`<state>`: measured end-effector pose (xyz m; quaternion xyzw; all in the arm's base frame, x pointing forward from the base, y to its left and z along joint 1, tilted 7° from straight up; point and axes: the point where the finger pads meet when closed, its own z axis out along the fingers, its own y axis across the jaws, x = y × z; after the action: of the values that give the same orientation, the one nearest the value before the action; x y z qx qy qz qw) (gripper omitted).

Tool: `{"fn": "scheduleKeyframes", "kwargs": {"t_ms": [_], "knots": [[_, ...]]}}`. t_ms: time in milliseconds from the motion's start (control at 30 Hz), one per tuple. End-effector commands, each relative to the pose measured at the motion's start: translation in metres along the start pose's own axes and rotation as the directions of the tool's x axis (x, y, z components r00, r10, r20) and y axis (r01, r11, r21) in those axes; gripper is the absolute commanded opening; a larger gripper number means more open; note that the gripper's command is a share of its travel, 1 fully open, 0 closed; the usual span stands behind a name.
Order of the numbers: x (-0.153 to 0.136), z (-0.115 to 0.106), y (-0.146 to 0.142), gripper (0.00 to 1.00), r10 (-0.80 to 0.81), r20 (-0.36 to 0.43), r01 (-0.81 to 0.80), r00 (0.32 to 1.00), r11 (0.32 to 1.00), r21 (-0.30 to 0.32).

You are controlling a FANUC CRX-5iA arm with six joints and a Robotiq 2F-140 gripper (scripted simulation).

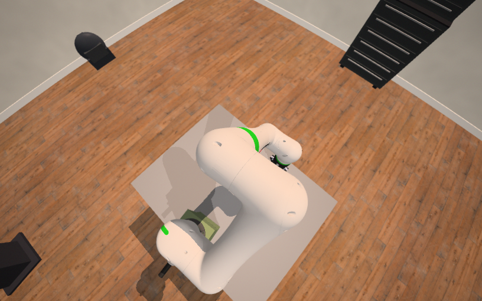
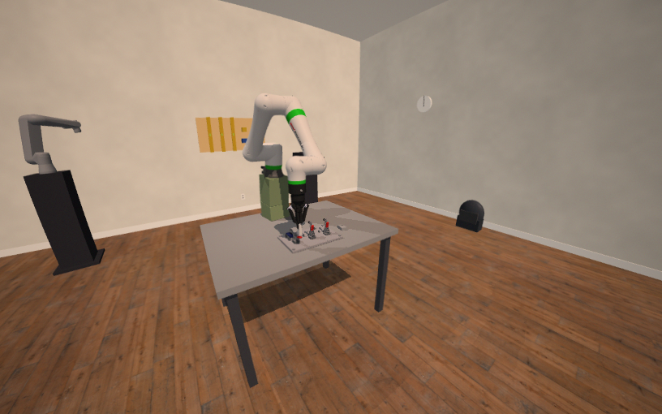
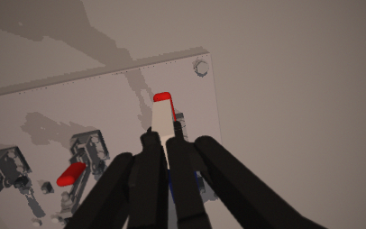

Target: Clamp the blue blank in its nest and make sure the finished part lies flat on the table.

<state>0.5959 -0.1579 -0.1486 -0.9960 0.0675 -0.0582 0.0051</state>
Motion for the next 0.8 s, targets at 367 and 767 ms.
{"fn": "scheduleKeyframes", "kwargs": {"t_ms": [367, 767], "knots": [[0.0003, 0.0042, 0.0001, 0.00, 0.000, 0.000, 0.000, 1.000, 1.000, 0.000], [0.0003, 0.0052, 0.0001, 0.00, 0.000, 0.000, 0.000, 1.000, 1.000, 0.000]]}}
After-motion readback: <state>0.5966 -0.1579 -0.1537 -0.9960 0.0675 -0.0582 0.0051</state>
